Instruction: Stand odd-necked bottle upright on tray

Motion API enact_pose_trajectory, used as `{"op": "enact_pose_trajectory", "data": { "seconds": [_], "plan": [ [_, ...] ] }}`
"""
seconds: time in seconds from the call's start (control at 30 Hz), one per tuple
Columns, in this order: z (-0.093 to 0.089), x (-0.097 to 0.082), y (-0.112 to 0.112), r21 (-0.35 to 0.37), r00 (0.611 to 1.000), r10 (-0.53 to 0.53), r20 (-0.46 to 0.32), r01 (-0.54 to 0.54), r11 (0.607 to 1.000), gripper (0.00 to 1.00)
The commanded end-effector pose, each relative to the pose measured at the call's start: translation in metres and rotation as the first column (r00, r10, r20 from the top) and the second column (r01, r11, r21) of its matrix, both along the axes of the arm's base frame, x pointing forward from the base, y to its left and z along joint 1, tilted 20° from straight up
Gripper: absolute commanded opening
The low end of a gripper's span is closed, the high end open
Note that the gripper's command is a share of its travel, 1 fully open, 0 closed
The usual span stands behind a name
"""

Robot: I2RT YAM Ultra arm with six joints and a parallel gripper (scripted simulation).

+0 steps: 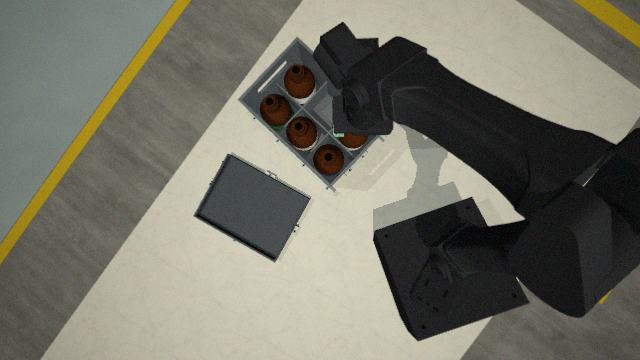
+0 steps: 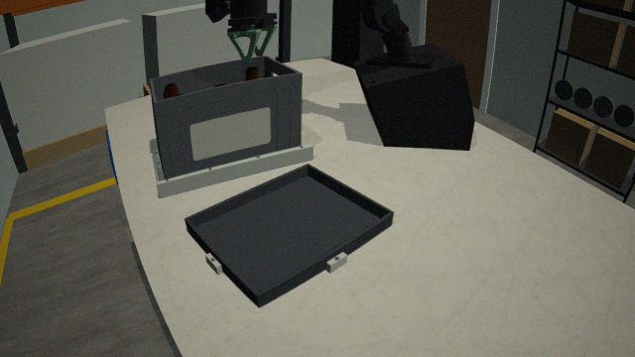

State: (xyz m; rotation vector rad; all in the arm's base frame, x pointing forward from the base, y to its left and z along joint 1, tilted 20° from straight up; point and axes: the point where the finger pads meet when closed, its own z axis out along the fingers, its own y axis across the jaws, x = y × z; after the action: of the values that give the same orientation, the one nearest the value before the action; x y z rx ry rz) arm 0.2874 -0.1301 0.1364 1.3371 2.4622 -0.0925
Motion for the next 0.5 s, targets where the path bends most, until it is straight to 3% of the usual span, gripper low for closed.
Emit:
{"op": "enact_pose_trajectory", "data": {
  "seconds": [0.0, 0.47],
  "plan": [
    [-0.0015, 0.0023, -0.0044, -0.008, 1.000, -0.004, 0.015, 0.004, 1.000, 0.61],
    [0.0052, 0.0056, -0.0047, -0.018, 0.999, -0.001, 0.039, 0.002, 1.000, 0.61]
  ]
}}
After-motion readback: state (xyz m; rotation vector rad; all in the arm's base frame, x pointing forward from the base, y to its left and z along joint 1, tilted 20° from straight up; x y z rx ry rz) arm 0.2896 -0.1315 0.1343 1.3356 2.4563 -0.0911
